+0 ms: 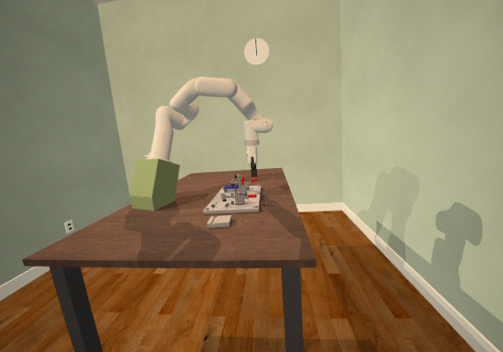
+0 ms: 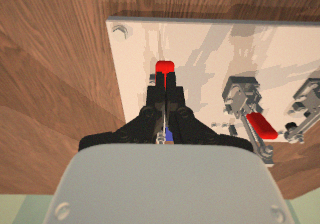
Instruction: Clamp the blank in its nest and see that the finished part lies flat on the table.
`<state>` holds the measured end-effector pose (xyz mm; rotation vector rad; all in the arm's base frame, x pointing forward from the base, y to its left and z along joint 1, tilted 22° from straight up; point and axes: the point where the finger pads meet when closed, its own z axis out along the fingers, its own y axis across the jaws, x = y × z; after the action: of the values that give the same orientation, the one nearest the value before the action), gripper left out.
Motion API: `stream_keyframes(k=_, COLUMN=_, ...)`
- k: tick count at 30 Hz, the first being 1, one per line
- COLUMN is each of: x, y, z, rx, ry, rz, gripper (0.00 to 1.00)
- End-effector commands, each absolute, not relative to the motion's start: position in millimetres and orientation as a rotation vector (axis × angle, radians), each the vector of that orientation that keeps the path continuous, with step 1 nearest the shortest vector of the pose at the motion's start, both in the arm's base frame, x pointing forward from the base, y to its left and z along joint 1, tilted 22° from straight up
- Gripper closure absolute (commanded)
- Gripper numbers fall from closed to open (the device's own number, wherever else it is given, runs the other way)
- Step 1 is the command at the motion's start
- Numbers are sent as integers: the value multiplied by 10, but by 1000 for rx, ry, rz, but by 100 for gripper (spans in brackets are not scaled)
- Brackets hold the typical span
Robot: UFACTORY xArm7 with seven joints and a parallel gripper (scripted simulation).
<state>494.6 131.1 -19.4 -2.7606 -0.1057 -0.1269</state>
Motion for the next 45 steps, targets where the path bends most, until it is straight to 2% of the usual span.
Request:
stream_keyframes(k=1, x=4965, y=1311, z=-201, rx=-2761, ry=-105, rz=-131, gripper=100)
stream_keyframes(k=45, x=4969, y=1328, z=-243, rx=-2761, ry=-105, rz=-131, gripper=100)
